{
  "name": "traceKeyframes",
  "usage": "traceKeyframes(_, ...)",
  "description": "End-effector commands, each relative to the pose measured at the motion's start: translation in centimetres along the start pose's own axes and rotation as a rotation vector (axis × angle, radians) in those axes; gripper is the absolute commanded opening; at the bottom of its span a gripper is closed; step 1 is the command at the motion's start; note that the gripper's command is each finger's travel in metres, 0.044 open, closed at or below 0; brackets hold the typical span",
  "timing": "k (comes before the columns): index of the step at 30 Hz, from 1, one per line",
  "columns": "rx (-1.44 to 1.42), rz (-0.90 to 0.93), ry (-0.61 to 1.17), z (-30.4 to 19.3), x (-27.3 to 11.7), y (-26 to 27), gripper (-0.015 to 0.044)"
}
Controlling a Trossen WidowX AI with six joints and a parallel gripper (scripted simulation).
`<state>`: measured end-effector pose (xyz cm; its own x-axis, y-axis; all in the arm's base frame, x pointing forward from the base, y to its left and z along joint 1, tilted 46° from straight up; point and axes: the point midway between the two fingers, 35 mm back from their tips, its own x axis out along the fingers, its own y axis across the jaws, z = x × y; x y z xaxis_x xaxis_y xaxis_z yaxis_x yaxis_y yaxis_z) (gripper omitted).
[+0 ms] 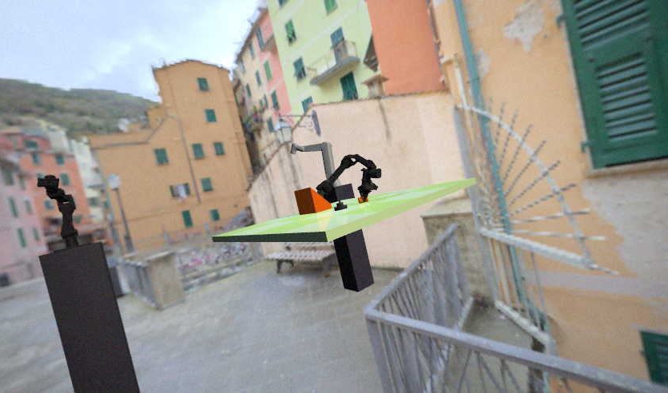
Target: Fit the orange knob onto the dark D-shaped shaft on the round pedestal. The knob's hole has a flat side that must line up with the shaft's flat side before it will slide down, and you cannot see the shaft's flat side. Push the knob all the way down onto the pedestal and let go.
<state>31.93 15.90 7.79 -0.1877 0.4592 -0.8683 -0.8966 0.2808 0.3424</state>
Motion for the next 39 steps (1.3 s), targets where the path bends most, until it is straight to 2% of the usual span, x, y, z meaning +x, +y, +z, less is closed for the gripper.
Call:
traceKeyframes(1,0.007,0.002,-0.002,0.0,0.0,0.0,0.0220)
traceKeyframes(7,0.007,0.002,-0.002,0.0,0.0,0.0,0.0181)
traceKeyframes(12,0.004,0.001,-0.014,-0.1,0.0,0.0,0.0181)
traceKeyframes(39,0.004,-0.002,-0.435,-2.7,-0.5,-0.1,0.0181)
